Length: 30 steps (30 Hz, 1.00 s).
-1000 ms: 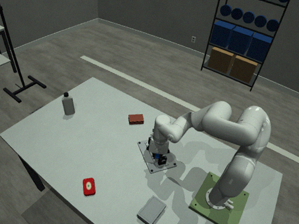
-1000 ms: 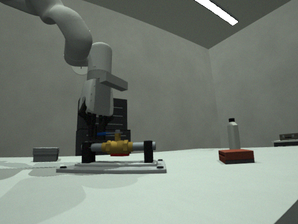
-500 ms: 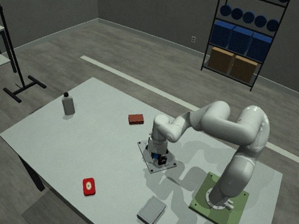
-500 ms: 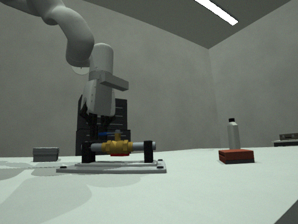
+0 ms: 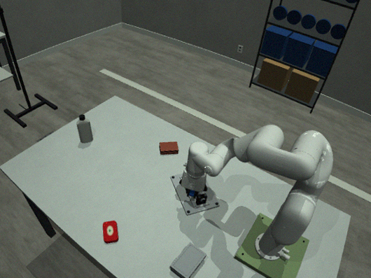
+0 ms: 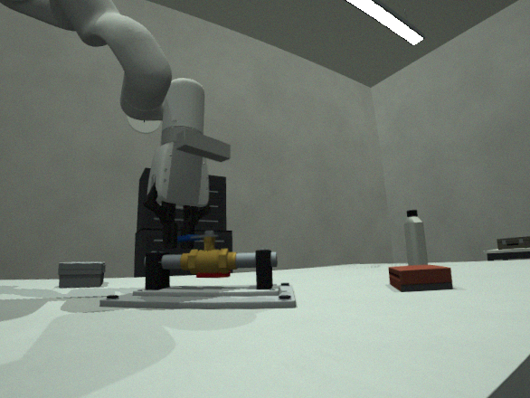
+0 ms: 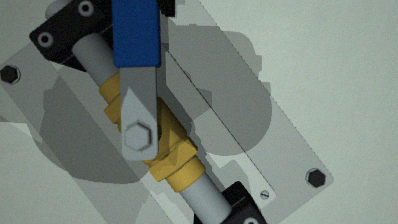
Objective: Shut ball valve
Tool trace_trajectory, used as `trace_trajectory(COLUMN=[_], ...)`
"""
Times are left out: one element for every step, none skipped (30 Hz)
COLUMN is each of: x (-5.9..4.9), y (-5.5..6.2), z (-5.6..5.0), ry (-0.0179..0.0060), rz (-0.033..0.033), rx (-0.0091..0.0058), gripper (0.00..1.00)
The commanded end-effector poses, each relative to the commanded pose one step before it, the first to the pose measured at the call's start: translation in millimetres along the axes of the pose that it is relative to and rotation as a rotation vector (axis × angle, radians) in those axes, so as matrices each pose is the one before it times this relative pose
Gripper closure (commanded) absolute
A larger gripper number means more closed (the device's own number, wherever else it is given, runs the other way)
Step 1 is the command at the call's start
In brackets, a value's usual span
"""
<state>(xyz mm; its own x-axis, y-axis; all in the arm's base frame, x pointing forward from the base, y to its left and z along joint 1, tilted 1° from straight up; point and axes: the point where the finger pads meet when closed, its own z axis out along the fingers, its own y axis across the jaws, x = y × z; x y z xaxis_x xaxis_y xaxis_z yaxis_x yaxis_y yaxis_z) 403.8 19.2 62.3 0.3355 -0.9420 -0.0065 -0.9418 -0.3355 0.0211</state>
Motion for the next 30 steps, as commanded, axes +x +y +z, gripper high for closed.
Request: trace_trajectory(x=[1.09,0.01,0.00,-0.01,-0.01,0.00,0.00,0.01,0.00,0.00,0.01,0.01,0.00,-0.01,-0.01,0.00,0.00,0.01,0.01,0.01,0.00,-0.01,-0.01,0.00,0.00,0.00,0.00,0.01,0.01,0.01], y=[-4.21,-0.93,-0.93,-0.71,-0.36,-0.07,-0.07,-0.36,0.00,0.00,-0.71,-0.93,-0.93,-0.71,-0.36,-0.07,-0.07,-0.36,-0.71,-0.93,-0.93,-0.71,-0.36,-0.07,-0.07,0.00,0.00,-0.36,-0.71,-0.93], z=[-1.90,0.00,0.00,0.00,0.00,0.00,0.00,0.00,0.00,0.00,0.00,0.00,0.00,0.00,0.00,0.00,0.00,0.00,0.00,0.00,0.00,0.00,0.00,0.00,0.00,0.00,0.00,0.00,0.00,0.00], ry=[0.00226,0.00001,0.00001,0.00001,0.00000,0.00000,0.00000,0.00000,0.00000,0.00000,0.00001,0.00001,0.00001,0.00001,0.00000,0.00000,0.00000,0.00000,0.00000,0.00001,0.00001,0.00000,0.00000,0.00000,0.00000,0.00000,0.00000,0.00000,0.00000,0.00000], rz=[0.02349,0.01164,0.01164,0.00889,0.00453,0.00083,0.00083,0.00453,0.00000,0.00000,0.00889,0.01164,0.01164,0.00889,0.00453,0.00083,0.00083,0.00453,0.00889,0.01164,0.01164,0.00889,0.00453,0.00083,0.00083,0.00000,0.00000,0.00453,0.00889,0.01164], rx=[0.00738,0.00000,0.00000,0.00000,0.00000,0.00000,0.00000,0.00000,0.00000,0.00000,0.00000,0.00000,0.00000,0.00000,0.00000,0.00000,0.00000,0.00000,0.00000,0.00000,0.00000,0.00000,0.00000,0.00000,0.00000,0.00000,0.00000,0.00000,0.00000,0.00000], gripper=[1.00,1.00,1.00,1.00,1.00,1.00,1.00,1.00,1.00,1.00,1.00,1.00,1.00,1.00,1.00,1.00,1.00,1.00,1.00,1.00,1.00,1.00,1.00,1.00,1.00,1.00,1.00,1.00,1.00,1.00])
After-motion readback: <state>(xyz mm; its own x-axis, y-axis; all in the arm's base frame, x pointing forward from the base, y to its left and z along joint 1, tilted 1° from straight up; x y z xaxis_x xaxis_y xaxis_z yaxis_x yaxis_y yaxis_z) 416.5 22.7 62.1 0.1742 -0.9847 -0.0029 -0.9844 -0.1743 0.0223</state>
